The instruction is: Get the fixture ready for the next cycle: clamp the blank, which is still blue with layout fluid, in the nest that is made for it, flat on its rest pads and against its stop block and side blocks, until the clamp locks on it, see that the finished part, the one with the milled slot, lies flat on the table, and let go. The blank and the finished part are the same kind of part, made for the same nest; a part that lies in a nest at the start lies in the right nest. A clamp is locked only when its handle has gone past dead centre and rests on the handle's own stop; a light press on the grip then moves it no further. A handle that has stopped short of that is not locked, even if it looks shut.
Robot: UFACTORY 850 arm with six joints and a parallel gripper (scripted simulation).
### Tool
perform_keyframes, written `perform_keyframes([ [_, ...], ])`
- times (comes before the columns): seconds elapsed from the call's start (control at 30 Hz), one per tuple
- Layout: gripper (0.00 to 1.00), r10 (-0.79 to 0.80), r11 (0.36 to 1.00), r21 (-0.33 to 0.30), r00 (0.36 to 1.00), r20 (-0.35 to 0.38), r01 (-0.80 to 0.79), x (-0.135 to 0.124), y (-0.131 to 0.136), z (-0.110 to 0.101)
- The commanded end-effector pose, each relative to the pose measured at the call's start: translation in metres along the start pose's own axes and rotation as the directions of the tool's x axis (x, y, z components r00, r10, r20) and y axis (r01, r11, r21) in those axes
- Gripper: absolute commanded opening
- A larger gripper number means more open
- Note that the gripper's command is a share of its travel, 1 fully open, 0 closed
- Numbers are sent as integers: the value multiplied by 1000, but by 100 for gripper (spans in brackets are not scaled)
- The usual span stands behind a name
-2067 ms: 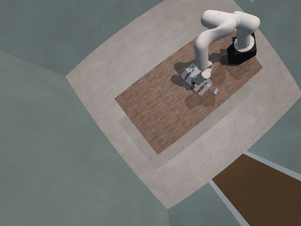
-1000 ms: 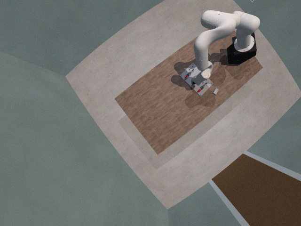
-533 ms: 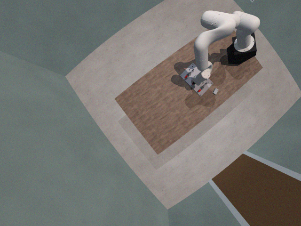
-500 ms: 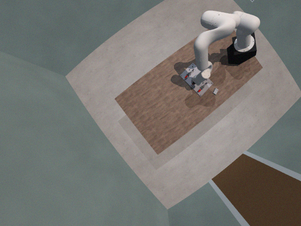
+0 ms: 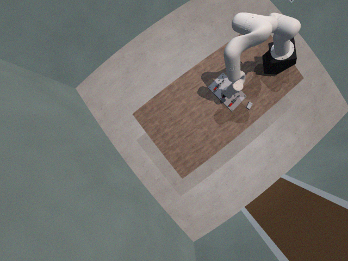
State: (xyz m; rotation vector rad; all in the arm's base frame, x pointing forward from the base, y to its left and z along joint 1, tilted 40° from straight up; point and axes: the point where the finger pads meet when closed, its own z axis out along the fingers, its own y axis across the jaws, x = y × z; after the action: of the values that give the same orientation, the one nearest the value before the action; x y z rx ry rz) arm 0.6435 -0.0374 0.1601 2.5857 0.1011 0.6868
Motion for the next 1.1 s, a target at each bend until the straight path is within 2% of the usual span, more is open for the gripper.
perform_keyframes([
  [0.0, 0, 0, 1000, 0, 1000, -1, 0, 1, 0, 0],
  [1.07, 0, 0, 1000, 0, 1000, -1, 0, 1, 0, 4],
])
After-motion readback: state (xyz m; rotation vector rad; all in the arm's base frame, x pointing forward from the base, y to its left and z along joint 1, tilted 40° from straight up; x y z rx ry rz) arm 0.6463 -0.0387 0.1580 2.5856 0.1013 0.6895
